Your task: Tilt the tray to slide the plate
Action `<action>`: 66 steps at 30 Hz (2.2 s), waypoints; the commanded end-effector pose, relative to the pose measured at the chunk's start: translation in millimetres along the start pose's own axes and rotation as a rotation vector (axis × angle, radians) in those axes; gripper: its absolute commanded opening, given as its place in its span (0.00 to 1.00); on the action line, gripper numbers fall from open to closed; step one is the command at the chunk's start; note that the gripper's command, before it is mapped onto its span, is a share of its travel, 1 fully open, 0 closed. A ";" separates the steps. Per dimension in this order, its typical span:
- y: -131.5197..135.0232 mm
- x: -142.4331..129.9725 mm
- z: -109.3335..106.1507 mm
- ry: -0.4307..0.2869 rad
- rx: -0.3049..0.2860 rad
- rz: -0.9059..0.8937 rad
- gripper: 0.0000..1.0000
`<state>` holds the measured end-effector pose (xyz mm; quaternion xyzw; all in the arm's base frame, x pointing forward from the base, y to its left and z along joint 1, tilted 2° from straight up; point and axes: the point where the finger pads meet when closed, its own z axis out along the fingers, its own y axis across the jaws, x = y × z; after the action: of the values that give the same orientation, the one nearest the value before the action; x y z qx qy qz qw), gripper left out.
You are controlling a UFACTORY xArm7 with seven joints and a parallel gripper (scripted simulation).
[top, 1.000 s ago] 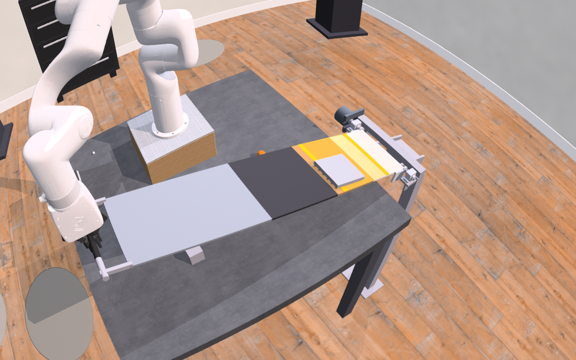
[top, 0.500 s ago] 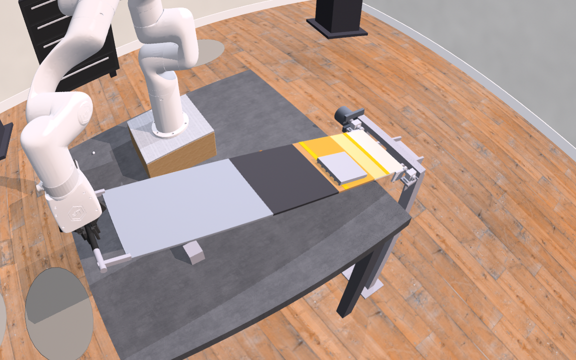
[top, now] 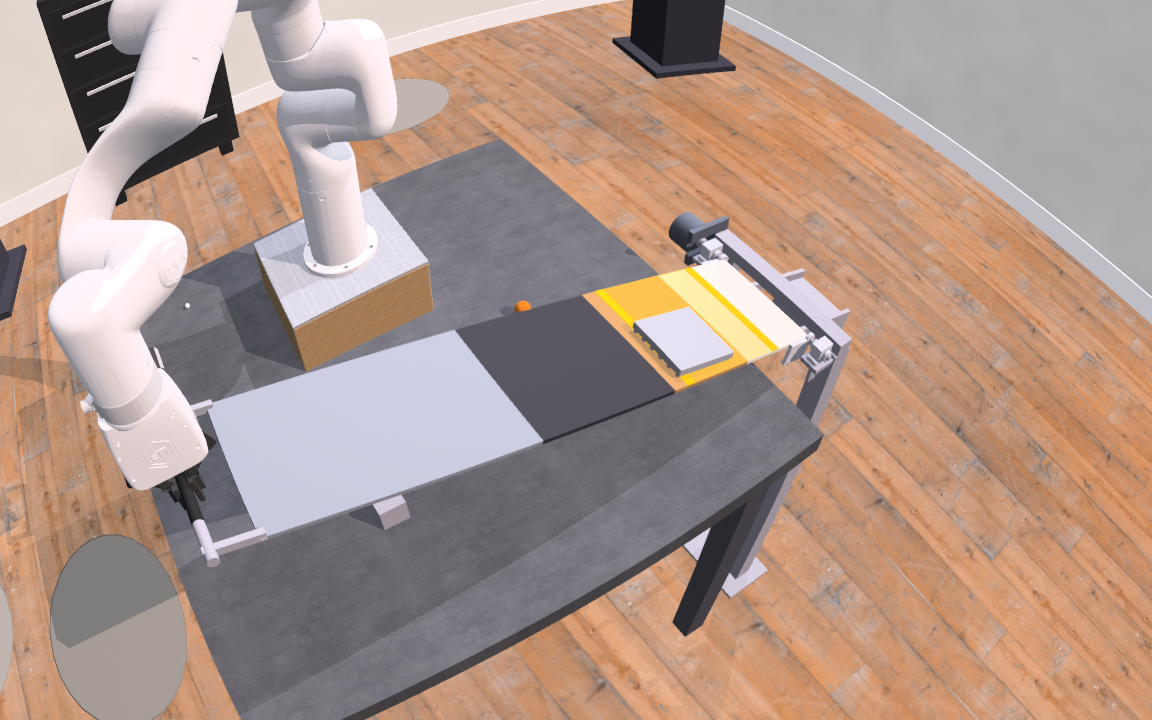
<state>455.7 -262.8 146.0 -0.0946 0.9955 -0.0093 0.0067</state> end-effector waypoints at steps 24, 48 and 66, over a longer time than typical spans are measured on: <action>4.3 -1.3 -22.3 -0.004 0.003 -0.001 0.00; -2.5 -1.4 6.0 -0.004 0.003 -0.001 0.00; 2.4 -1.3 -14.8 -0.004 0.003 -0.001 0.00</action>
<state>453.5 -248.7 197.1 -0.0958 0.9953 -0.0108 0.0092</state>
